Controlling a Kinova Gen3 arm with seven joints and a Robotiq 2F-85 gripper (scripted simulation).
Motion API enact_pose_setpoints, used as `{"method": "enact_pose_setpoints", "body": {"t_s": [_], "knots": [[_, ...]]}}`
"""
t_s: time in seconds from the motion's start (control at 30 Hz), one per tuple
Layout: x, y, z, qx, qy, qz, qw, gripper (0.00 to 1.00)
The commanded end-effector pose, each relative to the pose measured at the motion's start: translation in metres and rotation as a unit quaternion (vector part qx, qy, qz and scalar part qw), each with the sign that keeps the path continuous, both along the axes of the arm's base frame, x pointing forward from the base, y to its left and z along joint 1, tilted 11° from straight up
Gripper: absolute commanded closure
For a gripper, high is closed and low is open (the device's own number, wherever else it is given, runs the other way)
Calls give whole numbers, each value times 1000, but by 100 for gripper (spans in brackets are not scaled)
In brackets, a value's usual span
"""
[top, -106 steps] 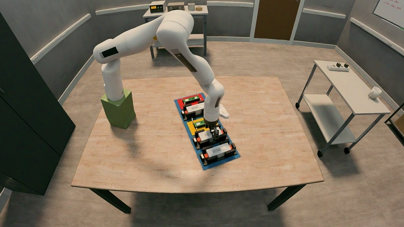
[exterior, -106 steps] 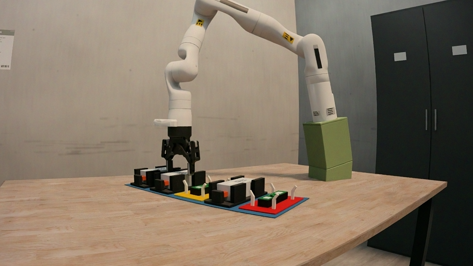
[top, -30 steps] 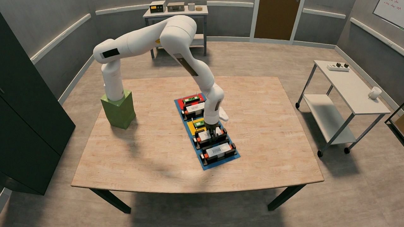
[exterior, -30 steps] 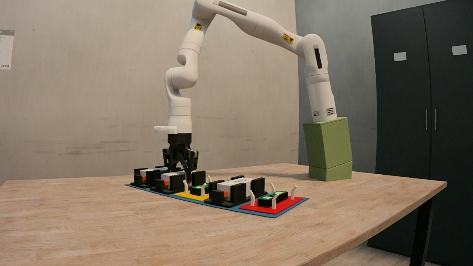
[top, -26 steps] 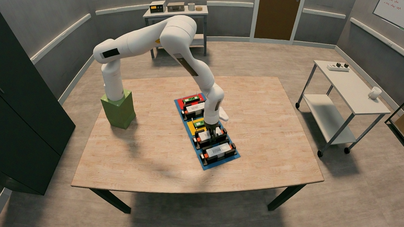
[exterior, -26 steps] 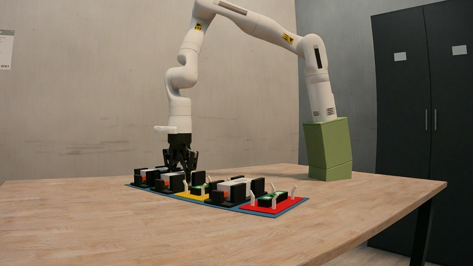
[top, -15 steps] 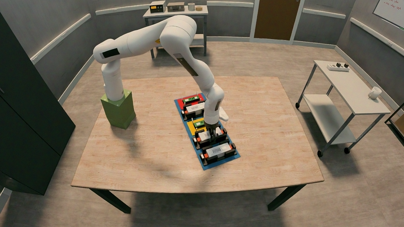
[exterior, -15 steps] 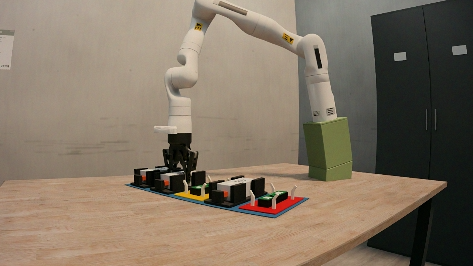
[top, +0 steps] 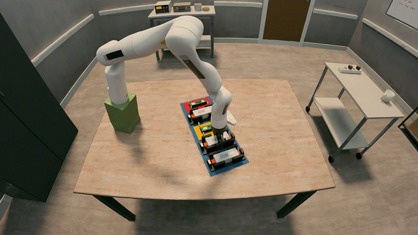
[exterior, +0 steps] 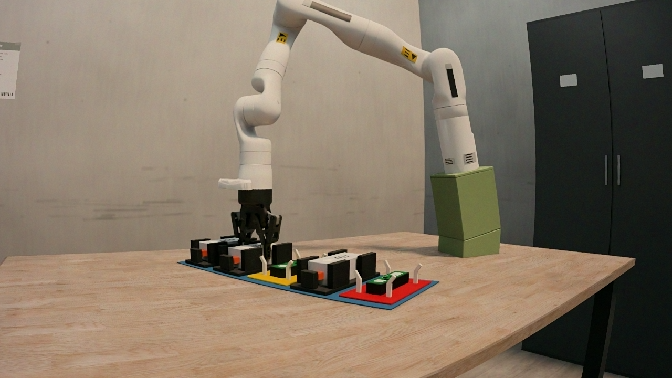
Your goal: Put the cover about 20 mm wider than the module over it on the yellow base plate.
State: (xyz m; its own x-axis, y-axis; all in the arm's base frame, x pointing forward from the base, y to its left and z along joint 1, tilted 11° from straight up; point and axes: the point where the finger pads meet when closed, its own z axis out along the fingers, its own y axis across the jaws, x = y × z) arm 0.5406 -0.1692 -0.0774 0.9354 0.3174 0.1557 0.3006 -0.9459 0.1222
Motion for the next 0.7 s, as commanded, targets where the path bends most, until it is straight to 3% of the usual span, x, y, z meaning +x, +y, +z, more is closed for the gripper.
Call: {"method": "enact_pose_setpoints", "body": {"t_s": [0.0, 0.3, 0.53, 0.67], "knots": [[0, 0, 4, 0, -1, 0, 1000, 100], [-5, 2, 30, 0, -1, 0, 1000, 100], [-5, 2, 30, 0, -1, 0, 1000, 100], [-7, 2, 42, 0, -1, 0, 1000, 100]]}}
